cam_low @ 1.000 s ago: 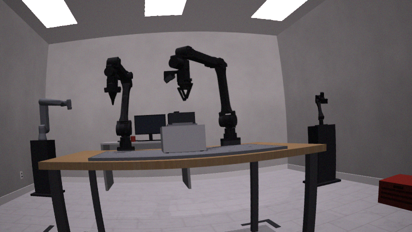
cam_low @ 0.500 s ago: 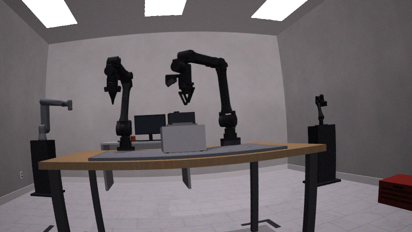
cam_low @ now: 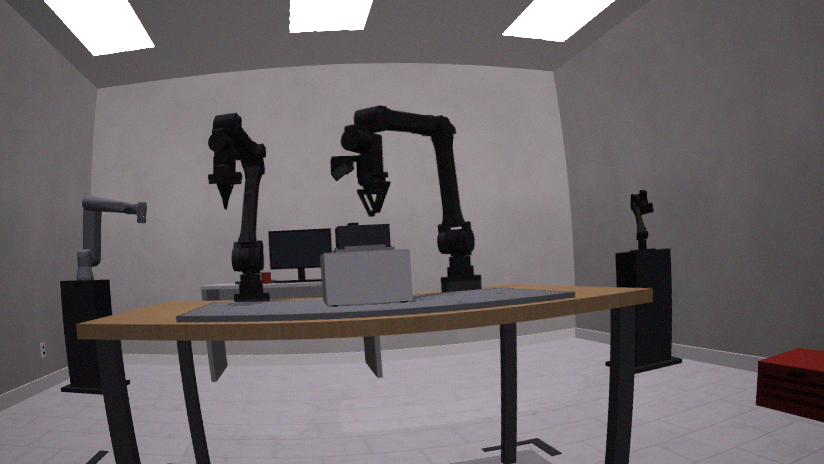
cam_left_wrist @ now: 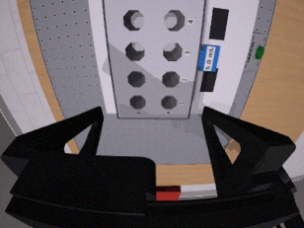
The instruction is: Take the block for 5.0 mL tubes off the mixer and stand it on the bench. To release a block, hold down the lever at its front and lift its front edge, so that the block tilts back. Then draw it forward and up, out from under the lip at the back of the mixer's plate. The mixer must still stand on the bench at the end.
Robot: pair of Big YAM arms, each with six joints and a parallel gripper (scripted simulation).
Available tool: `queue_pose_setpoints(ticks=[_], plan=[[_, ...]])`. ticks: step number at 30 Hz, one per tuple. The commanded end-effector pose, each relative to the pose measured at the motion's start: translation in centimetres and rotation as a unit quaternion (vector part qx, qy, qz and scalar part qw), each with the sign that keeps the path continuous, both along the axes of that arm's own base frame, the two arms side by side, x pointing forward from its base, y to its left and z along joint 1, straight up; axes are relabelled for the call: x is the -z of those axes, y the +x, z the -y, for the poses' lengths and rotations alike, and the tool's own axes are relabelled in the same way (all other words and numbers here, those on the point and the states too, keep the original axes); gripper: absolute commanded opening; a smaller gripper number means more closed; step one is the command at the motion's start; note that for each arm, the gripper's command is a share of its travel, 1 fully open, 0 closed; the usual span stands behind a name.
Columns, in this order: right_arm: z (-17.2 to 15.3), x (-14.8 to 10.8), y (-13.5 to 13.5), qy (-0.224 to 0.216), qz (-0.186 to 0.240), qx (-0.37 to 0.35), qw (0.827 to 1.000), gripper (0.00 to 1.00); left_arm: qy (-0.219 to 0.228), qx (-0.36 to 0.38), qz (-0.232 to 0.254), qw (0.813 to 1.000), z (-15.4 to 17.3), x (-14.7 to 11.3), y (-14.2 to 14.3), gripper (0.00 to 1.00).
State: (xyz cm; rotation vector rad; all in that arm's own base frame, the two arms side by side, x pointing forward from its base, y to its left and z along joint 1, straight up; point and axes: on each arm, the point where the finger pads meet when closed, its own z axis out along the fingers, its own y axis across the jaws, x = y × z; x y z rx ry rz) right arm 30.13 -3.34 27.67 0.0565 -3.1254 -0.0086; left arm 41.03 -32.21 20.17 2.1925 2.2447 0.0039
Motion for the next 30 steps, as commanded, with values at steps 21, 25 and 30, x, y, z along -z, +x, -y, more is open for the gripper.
queue_pose_setpoints(ticks=[21,25,30], plan=[[0.1,-2.4,1.9,-0.004,0.035,-0.005,0.999,0.0,-0.008,0.0,0.009,1.0,0.0,0.1,1.0,1.0],[0.1,-2.3,1.9,-0.003,0.033,-0.005,0.999,0.0,-0.022,0.0,0.027,0.999,0.4,-1.3,1.5,1.0],[0.1,-2.5,1.8,-0.003,0.035,-0.005,0.999,0.0,-0.028,0.0,0.036,0.999,0.7,-1.9,1.8,1.0]])
